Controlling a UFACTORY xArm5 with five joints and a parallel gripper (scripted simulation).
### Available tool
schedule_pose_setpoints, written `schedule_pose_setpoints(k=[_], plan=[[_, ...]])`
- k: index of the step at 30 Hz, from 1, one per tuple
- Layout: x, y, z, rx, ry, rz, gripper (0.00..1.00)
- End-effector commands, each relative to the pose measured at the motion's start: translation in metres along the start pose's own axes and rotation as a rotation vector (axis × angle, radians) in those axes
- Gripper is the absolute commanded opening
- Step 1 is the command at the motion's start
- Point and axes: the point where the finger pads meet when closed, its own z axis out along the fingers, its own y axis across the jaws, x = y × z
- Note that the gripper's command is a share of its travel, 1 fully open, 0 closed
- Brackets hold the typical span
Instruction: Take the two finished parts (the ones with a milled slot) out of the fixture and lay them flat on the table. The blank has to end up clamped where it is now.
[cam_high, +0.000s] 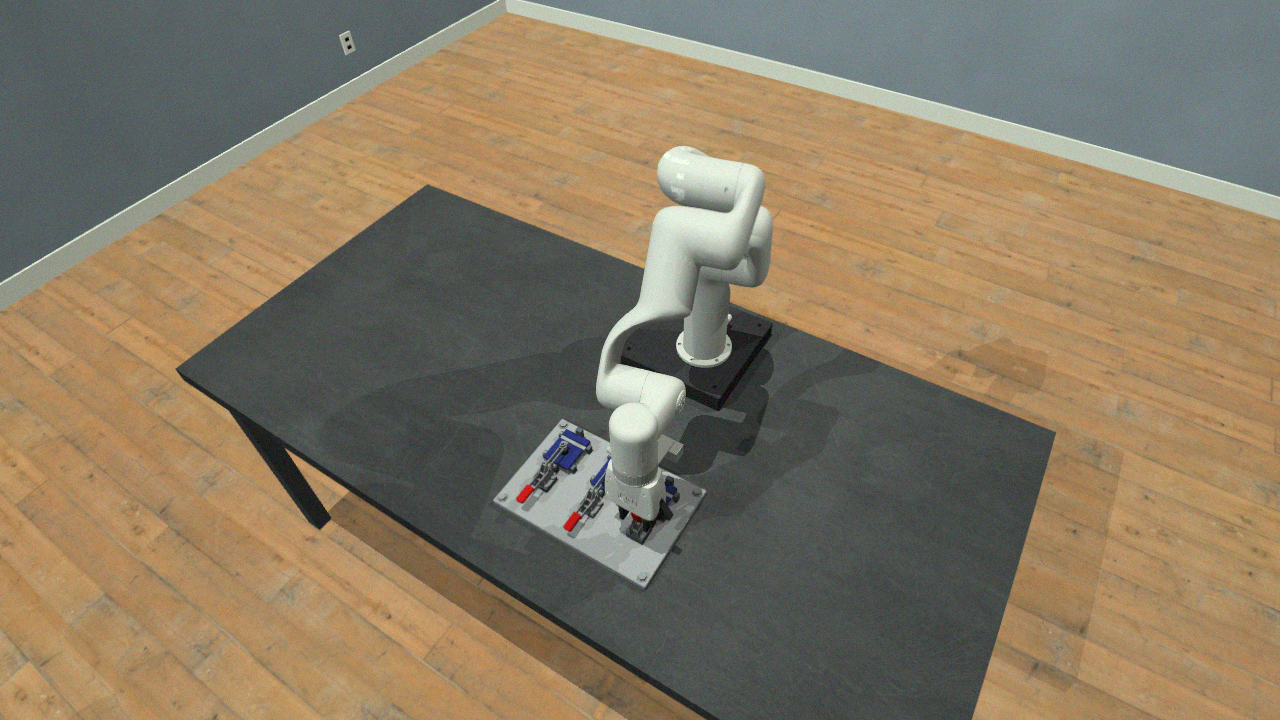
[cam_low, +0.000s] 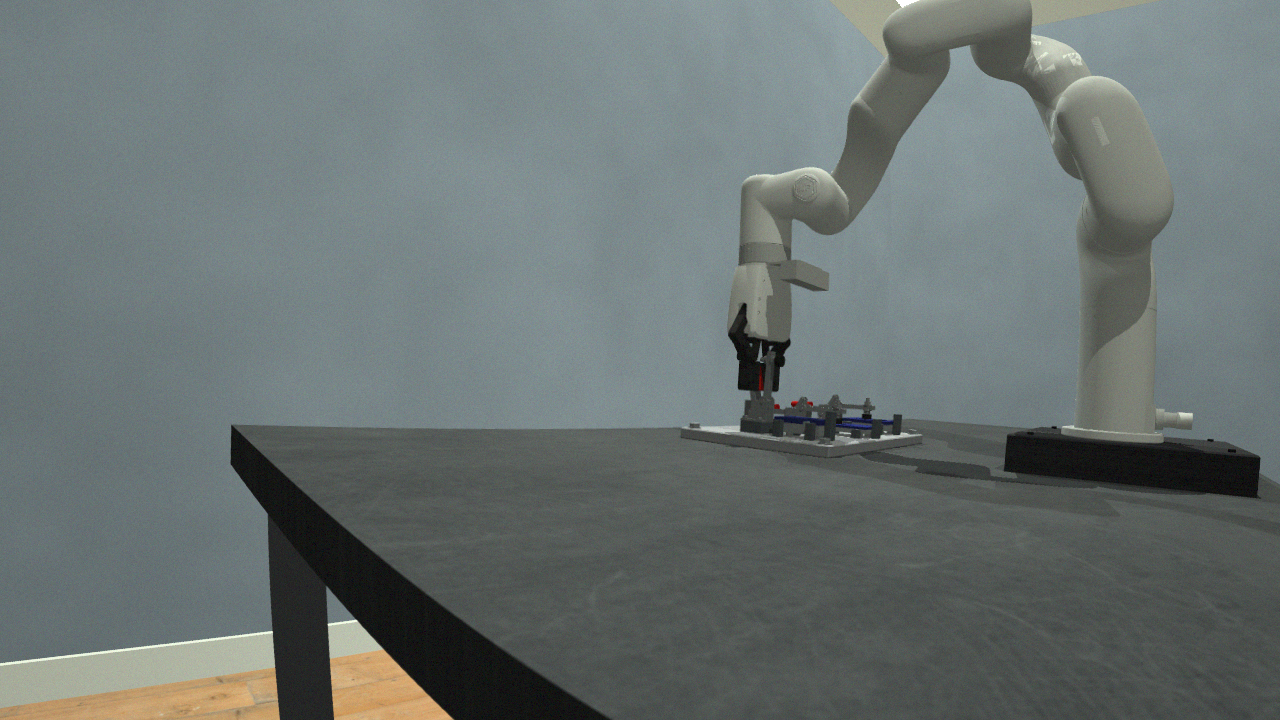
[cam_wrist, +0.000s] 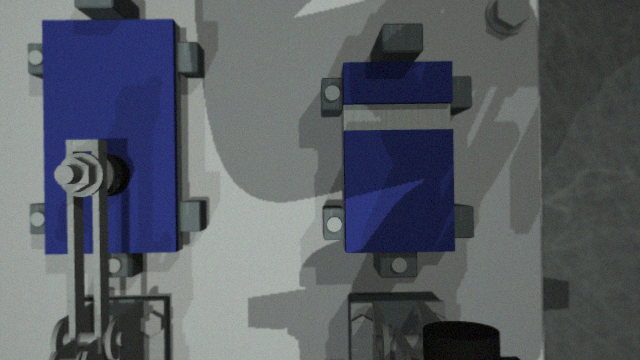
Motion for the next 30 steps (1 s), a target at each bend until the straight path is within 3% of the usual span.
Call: schedule_pose_setpoints(k=[1, 18, 30], plan=[[-0.001, 0.000, -0.001, -0.001, -0.003, 0.000, 0.48], [-0.001, 0.000, -0.005, -0.001, -0.003, 0.000, 0.48], [-0.001, 0.000, -0.038, -0.001, -0.003, 0.000, 0.48]])
